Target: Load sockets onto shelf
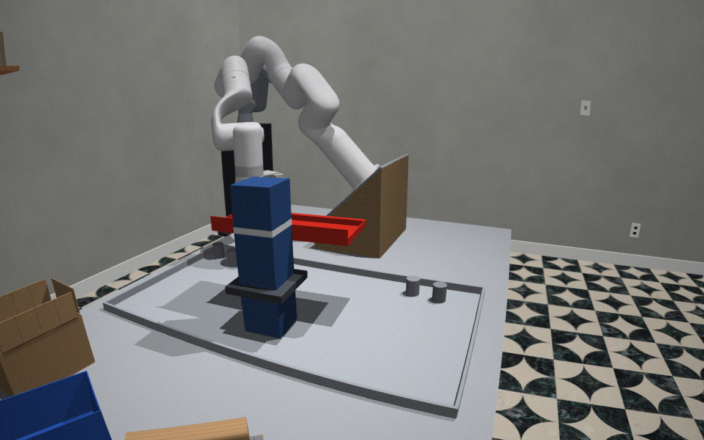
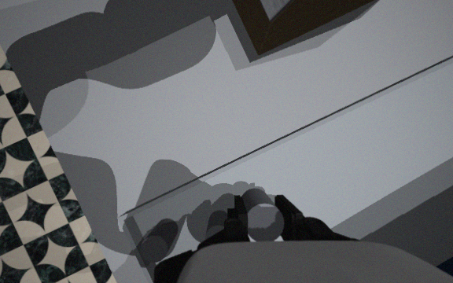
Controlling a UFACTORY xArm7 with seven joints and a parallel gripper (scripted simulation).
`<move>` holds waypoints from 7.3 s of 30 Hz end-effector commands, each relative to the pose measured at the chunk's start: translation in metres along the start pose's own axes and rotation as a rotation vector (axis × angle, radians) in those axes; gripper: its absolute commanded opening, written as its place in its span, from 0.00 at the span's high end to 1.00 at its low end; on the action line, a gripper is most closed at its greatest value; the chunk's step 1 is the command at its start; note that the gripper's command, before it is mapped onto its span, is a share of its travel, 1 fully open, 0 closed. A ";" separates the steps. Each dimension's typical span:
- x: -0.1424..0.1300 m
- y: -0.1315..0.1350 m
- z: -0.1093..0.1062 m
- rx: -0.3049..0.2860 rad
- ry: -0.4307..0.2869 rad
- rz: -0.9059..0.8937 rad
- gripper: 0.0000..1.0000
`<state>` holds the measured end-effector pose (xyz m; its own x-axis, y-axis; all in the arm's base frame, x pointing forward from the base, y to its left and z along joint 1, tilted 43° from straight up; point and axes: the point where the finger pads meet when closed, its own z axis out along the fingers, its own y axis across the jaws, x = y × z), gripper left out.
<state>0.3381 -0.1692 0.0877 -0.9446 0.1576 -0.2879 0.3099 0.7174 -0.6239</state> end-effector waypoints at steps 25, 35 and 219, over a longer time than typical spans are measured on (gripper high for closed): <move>0.005 -0.003 -0.020 -0.001 -0.003 0.000 1.00; 0.015 -0.009 -0.051 -0.001 -0.003 0.000 1.00; -0.029 0.242 -0.140 -0.001 -0.003 0.000 1.00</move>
<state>0.4247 0.0937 0.0468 -0.9447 0.1576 -0.2876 0.3100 0.7155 -0.6261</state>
